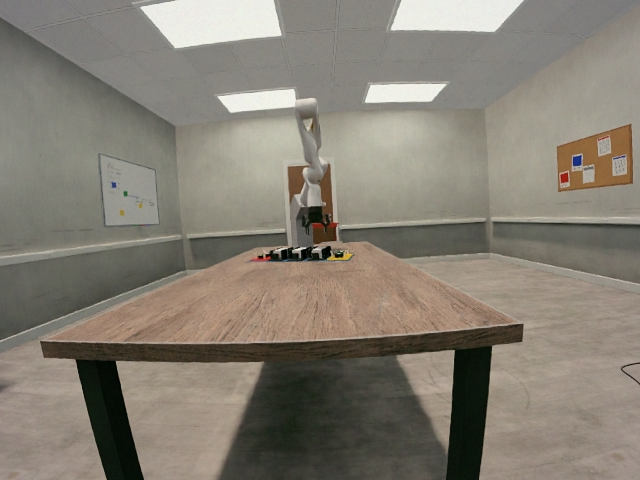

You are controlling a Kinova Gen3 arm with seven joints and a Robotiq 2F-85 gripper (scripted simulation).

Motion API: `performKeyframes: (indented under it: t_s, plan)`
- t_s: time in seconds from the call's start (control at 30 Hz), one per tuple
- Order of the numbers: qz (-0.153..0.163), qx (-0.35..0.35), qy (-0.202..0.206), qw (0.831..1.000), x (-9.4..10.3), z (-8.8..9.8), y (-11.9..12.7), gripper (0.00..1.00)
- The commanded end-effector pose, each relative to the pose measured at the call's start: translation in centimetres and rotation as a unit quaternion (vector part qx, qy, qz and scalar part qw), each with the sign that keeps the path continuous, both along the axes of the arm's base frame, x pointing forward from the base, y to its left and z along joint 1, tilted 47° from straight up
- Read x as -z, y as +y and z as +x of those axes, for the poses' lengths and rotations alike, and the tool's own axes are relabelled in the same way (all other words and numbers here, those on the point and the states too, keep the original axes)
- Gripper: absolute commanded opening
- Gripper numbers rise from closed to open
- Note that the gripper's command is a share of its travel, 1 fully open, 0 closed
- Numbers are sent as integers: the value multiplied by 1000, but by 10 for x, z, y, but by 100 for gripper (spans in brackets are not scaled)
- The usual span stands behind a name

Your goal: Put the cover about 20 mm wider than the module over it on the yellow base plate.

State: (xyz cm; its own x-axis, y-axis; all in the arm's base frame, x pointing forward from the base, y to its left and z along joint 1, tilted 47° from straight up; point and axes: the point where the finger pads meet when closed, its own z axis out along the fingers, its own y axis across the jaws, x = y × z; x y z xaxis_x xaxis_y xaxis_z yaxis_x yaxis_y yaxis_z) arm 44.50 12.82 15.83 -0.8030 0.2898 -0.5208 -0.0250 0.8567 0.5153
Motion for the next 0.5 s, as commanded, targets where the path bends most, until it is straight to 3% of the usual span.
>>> performKeyframes:
  t_s: [0.0,0.47]
  plan:
    - [0,0,0,1000,-1,0,1,100]
    - [0,0,0,1000,-4,0,5,100]
